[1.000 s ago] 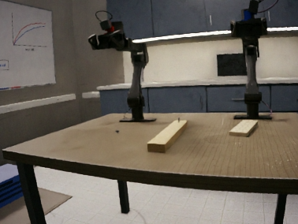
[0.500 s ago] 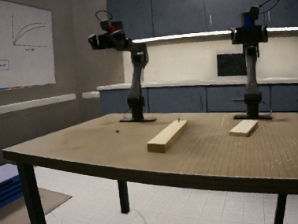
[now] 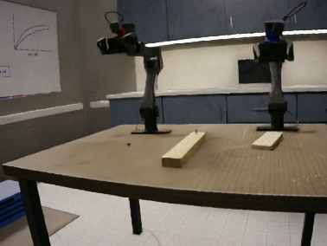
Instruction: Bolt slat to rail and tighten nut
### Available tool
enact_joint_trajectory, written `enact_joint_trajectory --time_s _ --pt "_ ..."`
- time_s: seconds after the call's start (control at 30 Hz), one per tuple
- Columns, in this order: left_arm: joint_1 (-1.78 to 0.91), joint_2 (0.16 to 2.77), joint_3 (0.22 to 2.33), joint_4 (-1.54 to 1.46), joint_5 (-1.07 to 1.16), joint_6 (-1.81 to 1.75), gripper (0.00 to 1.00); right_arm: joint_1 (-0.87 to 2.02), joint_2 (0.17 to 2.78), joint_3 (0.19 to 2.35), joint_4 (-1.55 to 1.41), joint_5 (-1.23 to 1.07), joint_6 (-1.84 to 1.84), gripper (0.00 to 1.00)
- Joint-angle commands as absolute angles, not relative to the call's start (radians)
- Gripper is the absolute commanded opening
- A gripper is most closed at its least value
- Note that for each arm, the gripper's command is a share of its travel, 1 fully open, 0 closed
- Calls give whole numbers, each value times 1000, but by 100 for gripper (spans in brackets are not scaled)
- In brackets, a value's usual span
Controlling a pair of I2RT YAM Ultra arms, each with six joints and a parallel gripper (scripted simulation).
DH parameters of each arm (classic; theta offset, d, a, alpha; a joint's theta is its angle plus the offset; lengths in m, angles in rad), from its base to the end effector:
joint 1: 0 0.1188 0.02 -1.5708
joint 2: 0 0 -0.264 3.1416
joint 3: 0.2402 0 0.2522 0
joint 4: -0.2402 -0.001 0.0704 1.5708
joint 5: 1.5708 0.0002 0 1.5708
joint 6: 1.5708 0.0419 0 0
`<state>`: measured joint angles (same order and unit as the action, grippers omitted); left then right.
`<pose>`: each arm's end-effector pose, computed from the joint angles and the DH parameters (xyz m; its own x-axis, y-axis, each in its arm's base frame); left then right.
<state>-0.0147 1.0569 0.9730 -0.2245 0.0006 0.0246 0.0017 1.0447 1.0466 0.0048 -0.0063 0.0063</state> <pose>0.2463 -0.0026 0.3537 -0.3030 0.0291 -0.9525 0.0227 0.9995 0.0233 0.2446 0.0017 0.4081 0.0067 0.0063 -1.0000 -0.0080 0.9999 0.0063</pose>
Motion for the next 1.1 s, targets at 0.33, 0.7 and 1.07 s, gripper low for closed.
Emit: enact_joint_trajectory --time_s 0.33,0.7,1.07 --pt "-33 1082 922 -408 0 47 100 0 1045 1052 5 0 0 100" --pt "-42 1092 883 -544 0 61 100 0 1045 1052 5 0 0 100" --pt "-50 1102 850 -657 0 72 100 0 1045 1052 5 0 0 100"
